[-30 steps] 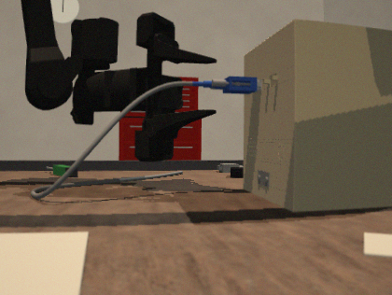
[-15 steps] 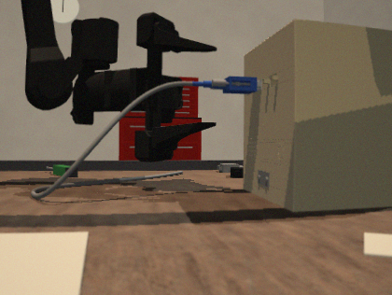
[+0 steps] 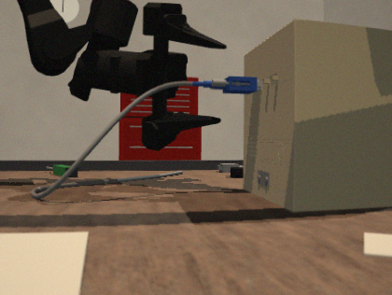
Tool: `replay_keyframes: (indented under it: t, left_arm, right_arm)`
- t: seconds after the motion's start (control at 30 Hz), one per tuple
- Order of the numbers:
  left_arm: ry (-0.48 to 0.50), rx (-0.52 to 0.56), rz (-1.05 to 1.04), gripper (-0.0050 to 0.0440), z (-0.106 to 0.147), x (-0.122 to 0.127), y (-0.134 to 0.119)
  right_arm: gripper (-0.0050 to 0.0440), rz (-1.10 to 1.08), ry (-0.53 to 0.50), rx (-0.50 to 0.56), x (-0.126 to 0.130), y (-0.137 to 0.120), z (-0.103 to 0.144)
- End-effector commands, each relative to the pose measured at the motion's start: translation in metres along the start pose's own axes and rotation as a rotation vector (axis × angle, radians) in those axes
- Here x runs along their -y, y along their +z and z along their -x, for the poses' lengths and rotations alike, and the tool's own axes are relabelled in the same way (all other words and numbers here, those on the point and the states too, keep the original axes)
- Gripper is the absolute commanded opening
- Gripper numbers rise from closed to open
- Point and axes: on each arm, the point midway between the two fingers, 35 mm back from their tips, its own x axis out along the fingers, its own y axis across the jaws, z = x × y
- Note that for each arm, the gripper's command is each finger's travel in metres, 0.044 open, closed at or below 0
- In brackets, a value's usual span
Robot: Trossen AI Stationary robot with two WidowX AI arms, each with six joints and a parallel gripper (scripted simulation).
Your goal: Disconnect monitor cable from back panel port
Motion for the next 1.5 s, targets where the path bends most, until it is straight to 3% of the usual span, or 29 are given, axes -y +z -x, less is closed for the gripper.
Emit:
replay_keyframes:
  t: [0.0,0.3,0.4,0.47,0.97,1.47]
  left_arm:
    - [0.047,0.003,-0.114,0.044,0.0012,0.0131,0.0037]
    - [0.143,-0.034,-0.224,0.044,0.0061,0.0135,-0.0031]
    - [0.143,-0.034,-0.224,0.0368,0.0061,0.0135,-0.0031]
    - [0.143,-0.034,-0.224,0.0368,0.0061,0.0135,-0.0031]
    - [0.143,-0.034,-0.224,0.0008,0.0061,0.0135,-0.0031]
    - [0.1,-0.035,-0.16,0.0,0.0065,0.0118,-0.0029]
  right_arm:
    - [0.044,0.007,0.003,0.002,-0.0015,0.0033,0.0003]
    - [0.044,0.007,0.003,0.002,-0.0015,0.0033,0.0003]
    - [0.044,0.007,0.003,0.002,-0.0015,0.0033,0.0003]
    - [0.044,0.007,0.003,0.002,-0.0015,0.0033,0.0003]
    - [0.044,0.007,0.003,0.002,-0.0015,0.0033,0.0003]
    - [0.044,0.007,0.003,0.002,-0.0015,0.0033,0.0003]
